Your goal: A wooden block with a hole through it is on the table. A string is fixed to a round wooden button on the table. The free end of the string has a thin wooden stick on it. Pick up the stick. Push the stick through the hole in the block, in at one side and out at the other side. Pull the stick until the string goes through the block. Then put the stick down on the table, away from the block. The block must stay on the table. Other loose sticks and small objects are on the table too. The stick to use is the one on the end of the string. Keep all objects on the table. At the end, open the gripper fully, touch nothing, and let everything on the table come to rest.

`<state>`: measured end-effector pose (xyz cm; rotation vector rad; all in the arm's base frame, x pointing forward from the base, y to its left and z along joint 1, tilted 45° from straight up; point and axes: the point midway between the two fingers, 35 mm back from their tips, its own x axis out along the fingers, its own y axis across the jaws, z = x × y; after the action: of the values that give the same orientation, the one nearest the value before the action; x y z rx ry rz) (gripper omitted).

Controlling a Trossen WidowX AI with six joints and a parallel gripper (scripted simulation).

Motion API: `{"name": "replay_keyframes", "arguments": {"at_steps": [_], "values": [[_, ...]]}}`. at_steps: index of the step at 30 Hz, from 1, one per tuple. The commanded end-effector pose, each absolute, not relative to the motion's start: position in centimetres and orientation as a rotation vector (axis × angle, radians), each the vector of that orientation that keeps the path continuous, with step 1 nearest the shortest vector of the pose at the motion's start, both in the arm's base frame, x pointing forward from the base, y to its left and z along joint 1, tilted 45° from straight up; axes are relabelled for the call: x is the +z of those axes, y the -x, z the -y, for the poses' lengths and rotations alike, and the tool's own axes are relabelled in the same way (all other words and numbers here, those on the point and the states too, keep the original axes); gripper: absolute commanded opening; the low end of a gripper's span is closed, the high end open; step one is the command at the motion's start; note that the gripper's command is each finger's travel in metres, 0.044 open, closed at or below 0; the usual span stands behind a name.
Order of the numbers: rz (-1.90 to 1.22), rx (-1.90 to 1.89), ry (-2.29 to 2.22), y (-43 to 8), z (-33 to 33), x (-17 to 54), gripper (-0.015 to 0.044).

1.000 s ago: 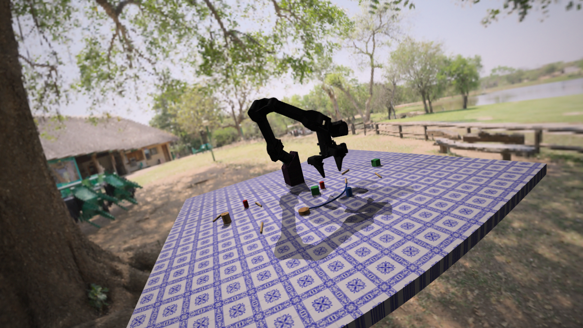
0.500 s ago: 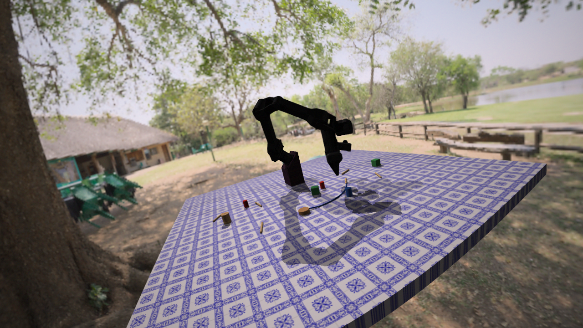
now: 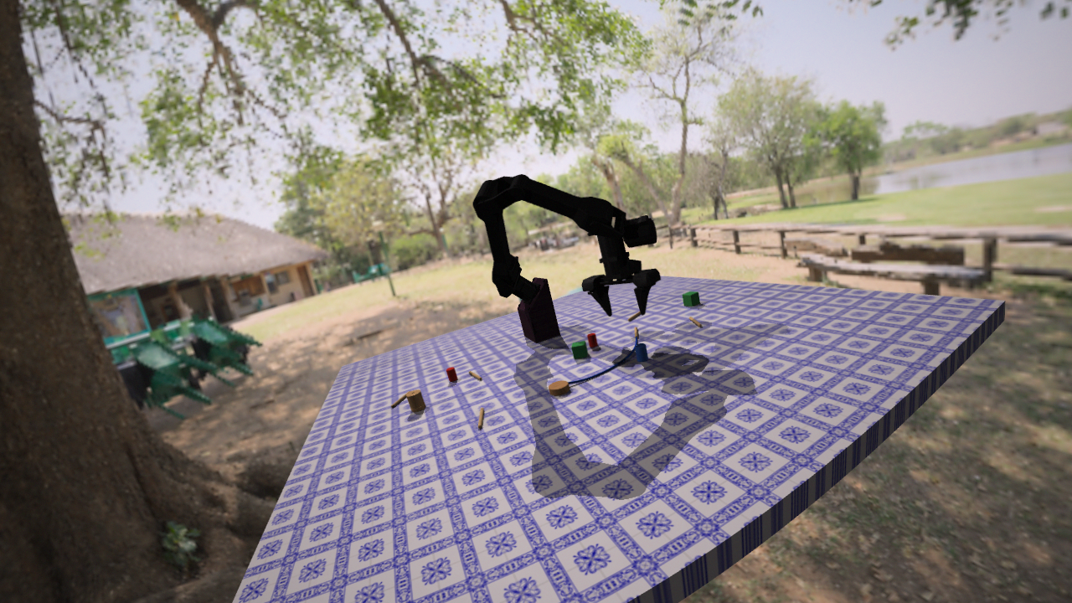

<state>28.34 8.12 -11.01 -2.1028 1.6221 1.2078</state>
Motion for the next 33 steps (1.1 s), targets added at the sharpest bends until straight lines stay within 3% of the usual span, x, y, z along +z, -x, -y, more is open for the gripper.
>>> {"name": "replay_keyframes", "arguments": {"at_steps": [1,12,24,33], "values": [[-1.419,1.795,2.365,-28.46,-9.13,-12.20,0.0440],[-1.419,1.795,2.365,-28.46,-9.13,-12.20,0.0440],[-1.419,1.795,2.365,-28.46,-9.13,-12.20,0.0125],[-1.419,1.795,2.365,-28.46,-9.11,-12.23,0.0122]]}}
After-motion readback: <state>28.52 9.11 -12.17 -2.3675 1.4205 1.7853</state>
